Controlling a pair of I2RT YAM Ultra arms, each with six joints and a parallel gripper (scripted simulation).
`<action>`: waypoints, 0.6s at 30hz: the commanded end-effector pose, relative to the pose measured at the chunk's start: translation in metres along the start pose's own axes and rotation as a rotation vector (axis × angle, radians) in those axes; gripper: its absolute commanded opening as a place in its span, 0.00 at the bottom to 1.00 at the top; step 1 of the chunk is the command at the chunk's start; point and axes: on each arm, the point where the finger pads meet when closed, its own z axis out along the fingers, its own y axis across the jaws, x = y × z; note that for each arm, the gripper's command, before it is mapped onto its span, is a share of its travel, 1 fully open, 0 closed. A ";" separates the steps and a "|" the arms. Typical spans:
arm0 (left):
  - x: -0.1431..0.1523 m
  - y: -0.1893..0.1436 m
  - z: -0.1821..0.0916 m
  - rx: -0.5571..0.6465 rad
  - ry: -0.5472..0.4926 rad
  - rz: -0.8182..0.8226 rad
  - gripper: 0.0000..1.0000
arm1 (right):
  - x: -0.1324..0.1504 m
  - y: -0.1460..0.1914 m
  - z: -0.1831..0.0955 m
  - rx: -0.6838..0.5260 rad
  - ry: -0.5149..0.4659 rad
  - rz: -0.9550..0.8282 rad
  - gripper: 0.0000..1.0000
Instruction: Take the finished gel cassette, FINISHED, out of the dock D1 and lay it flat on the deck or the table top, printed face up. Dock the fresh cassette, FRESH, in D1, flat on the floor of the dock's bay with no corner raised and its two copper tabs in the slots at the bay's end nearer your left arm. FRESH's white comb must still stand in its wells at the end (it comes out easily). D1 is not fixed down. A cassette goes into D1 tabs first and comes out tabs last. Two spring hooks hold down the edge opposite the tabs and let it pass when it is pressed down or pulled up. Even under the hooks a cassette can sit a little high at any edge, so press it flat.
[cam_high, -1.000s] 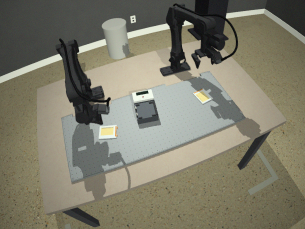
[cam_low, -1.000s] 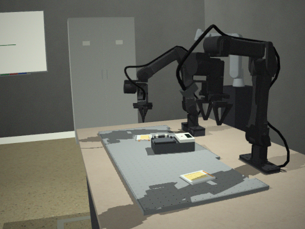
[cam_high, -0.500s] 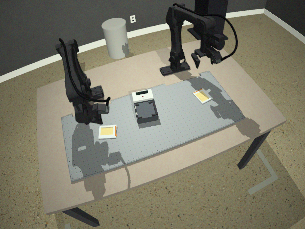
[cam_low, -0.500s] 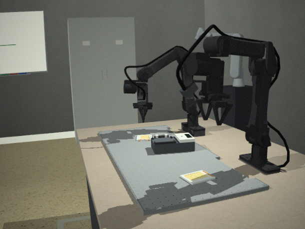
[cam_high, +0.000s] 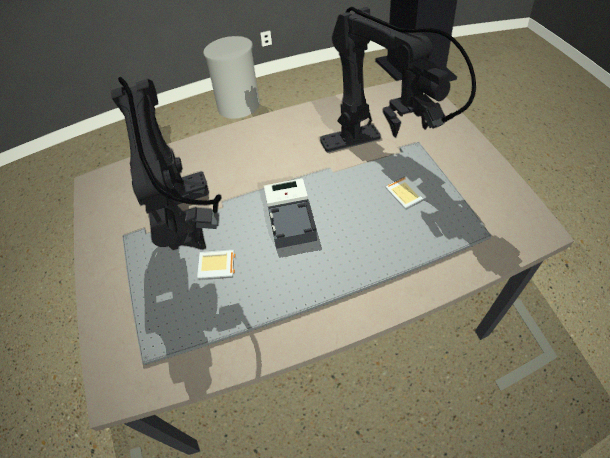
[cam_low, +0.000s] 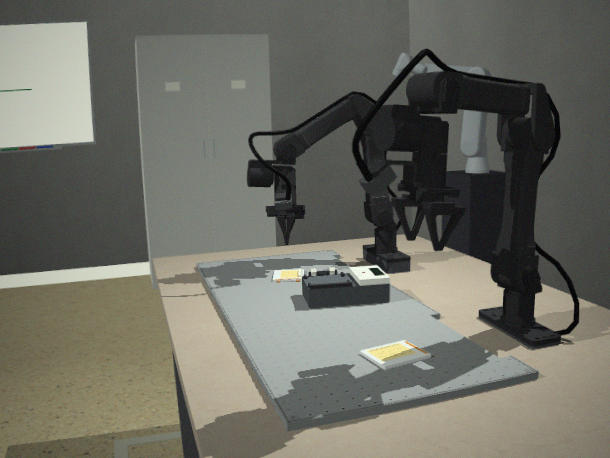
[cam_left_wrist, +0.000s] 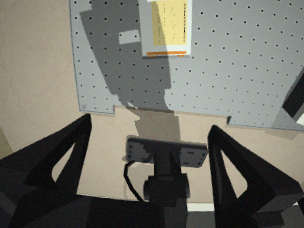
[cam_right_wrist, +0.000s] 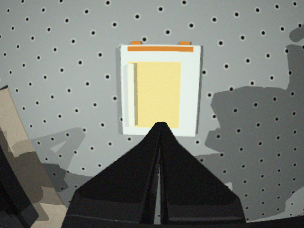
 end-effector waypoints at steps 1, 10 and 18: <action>-0.002 0.004 -0.015 0.001 0.017 -0.005 1.00 | -0.004 -0.002 -0.008 0.032 -0.033 -0.011 0.00; -0.002 0.004 -0.015 0.001 0.017 -0.005 1.00 | -0.004 -0.002 -0.008 0.032 -0.033 -0.011 0.00; -0.002 0.004 -0.015 0.001 0.017 -0.005 1.00 | -0.002 0.000 -0.002 0.031 -0.050 -0.013 0.00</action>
